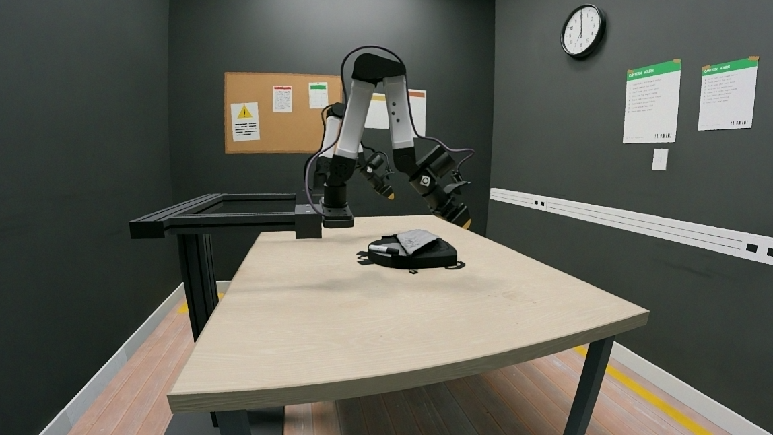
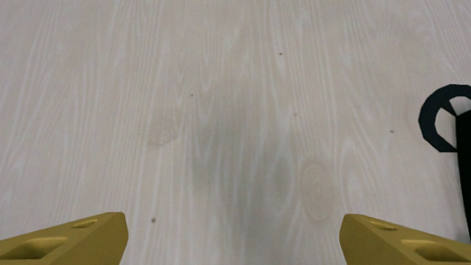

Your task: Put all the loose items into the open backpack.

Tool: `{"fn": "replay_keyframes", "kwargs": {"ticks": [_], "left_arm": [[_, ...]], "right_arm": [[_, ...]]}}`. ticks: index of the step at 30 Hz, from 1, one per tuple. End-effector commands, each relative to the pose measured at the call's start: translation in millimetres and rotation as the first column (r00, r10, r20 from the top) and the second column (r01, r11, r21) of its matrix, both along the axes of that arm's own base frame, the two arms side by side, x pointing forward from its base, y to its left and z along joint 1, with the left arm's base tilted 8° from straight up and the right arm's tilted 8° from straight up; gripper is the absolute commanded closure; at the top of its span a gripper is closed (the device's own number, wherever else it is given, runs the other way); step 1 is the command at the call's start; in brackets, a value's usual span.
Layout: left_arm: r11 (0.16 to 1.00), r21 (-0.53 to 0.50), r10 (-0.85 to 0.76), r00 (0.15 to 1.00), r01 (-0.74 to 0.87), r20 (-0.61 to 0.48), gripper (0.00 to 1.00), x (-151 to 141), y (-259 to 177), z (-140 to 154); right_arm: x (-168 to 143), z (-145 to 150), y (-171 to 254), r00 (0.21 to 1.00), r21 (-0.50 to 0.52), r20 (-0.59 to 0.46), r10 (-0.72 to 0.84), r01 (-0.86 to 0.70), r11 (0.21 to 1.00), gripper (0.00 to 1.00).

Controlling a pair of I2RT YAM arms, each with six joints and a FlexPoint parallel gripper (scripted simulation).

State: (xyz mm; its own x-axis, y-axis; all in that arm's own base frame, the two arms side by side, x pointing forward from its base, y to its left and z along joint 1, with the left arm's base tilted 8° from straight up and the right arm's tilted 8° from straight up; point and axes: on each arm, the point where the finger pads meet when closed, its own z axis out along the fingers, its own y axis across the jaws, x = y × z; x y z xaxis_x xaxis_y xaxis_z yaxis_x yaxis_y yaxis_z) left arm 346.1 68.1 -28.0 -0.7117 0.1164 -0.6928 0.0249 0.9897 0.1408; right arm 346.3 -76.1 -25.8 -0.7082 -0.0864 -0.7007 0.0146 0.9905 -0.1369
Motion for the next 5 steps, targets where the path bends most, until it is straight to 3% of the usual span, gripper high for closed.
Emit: {"fn": "replay_keyframes", "kwargs": {"ticks": [1, 5], "left_arm": [[1.000, 0.009, 0.005, 0.999, -0.005, 0.040, 0.10, 8.2, 0.2, 13.8], [1.000, 0.009, 0.005, 0.999, -0.005, 0.040, 0.10, 8.2, 0.2, 13.8]], "right_arm": [[3.6, 4.4, 0.2, 1.000, -0.003, 0.016, 0.004, -0.004, 1.000, 0.10], [3.6, 4.4, 0.2, 1.000, -0.003, 0.016, 0.004, -0.004, 1.000, 0.10]]}}
